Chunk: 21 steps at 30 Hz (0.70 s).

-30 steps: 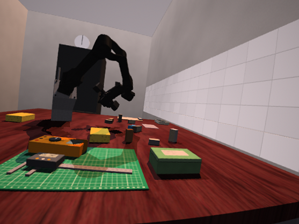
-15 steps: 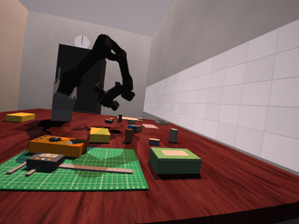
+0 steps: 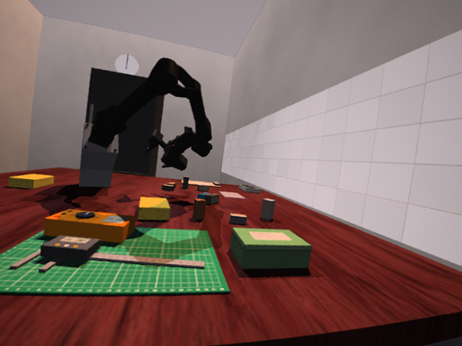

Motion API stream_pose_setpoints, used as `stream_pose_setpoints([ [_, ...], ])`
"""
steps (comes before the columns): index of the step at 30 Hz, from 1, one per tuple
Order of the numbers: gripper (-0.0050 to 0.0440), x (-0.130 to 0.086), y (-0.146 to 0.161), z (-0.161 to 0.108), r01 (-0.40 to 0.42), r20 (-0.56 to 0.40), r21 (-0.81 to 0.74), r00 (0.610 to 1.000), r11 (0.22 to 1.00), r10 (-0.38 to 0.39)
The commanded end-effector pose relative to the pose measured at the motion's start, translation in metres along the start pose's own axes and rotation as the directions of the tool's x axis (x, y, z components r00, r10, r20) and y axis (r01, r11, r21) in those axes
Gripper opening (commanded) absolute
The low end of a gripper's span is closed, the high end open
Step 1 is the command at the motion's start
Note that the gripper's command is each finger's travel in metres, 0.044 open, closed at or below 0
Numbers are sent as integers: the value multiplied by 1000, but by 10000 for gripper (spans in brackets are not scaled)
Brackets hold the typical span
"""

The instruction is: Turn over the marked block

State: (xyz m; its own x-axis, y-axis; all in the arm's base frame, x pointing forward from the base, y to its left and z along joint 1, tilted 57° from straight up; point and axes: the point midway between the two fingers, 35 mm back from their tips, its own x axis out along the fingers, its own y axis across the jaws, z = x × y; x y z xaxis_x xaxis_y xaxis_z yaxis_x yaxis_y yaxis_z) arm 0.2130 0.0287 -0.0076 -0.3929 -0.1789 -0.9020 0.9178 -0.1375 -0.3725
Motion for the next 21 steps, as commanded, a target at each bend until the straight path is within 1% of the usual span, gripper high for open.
stream_pose_setpoints([
  [1, 440, -9, 9, 3, 25, 66, -115, 998, 993, -17],
  [4, 440, -19, 19, 10, 73, 154, -251, 987, 965, -34],
  [7, 440, -33, 32, 18, 149, 268, -412, 963, 899, -37],
  [8, 440, -33, 32, 18, 152, 271, -415, 962, 897, -37],
  [9, 440, -38, 38, 21, 189, 319, -477, 947, 858, -31],
  [10, 440, -45, 44, 25, 213, 350, -516, 937, 830, -22],
  [11, 440, -45, 44, 25, 232, 370, -538, 929, 810, -20],
  [12, 440, -51, 51, 29, 265, 407, -582, 913, 769, -6],
  [13, 440, -51, 51, 29, 281, 422, -596, 907, 752, -4],
  [15, 440, -51, 51, 29, 281, 422, -596, 907, 752, -4],
  [17, 440, -64, 63, 36, 374, 510, -682, 859, 628, 42],
  [18, 440, -64, 63, 36, 380, 514, -686, 856, 621, 44],
  [19, 440, -70, 69, 40, 430, 554, -715, 829, 551, 73],
  [20, 440, -70, 69, 40, 430, 554, -715, 829, 551, 73],
  [21, 440, -76, 75, 43, 475, 587, -736, 803, 483, 105],
])
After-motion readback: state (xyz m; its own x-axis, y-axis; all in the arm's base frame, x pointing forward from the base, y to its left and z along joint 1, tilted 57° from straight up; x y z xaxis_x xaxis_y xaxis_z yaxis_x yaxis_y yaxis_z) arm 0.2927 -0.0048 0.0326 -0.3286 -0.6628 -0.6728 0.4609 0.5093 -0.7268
